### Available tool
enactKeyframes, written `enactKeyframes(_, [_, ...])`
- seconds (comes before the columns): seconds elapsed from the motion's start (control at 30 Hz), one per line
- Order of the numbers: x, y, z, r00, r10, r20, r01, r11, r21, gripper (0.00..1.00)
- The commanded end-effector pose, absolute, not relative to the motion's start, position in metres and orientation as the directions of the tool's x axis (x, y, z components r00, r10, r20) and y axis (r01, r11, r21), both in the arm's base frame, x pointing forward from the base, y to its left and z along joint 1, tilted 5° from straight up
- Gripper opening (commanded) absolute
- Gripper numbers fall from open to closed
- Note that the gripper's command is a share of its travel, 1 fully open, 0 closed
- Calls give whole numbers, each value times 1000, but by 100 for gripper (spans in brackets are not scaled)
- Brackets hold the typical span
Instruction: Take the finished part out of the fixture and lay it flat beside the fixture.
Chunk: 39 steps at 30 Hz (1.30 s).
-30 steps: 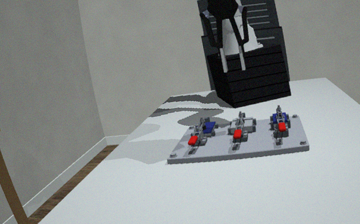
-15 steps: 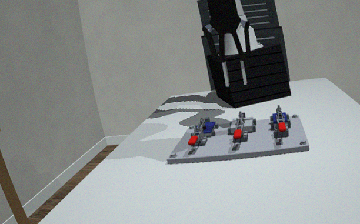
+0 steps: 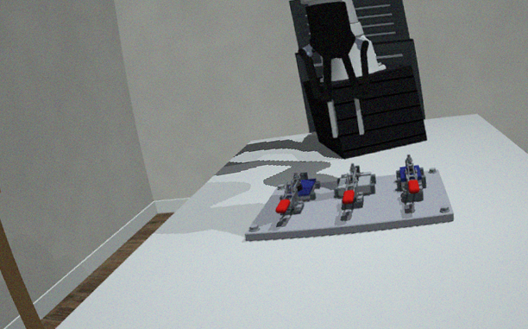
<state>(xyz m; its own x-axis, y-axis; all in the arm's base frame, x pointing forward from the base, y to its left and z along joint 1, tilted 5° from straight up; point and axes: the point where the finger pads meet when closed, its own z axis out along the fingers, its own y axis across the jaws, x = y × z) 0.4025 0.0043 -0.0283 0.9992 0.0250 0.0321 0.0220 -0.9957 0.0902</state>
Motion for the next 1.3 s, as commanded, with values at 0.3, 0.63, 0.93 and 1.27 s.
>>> enactKeyframes(0.3, [444, 5, -27, 999, 15, 37, 11, -996, 87, 28])
enactKeyframes(0.63, [497, 6, -25, 999, 15, 37, 11, -996, 87, 28])
enactKeyframes(0.93, [533, 6, -24, 999, 15, 37, 11, -996, 87, 28])
enactKeyframes(1.27, [535, 6, -24, 999, 15, 37, 11, -996, 87, 28])
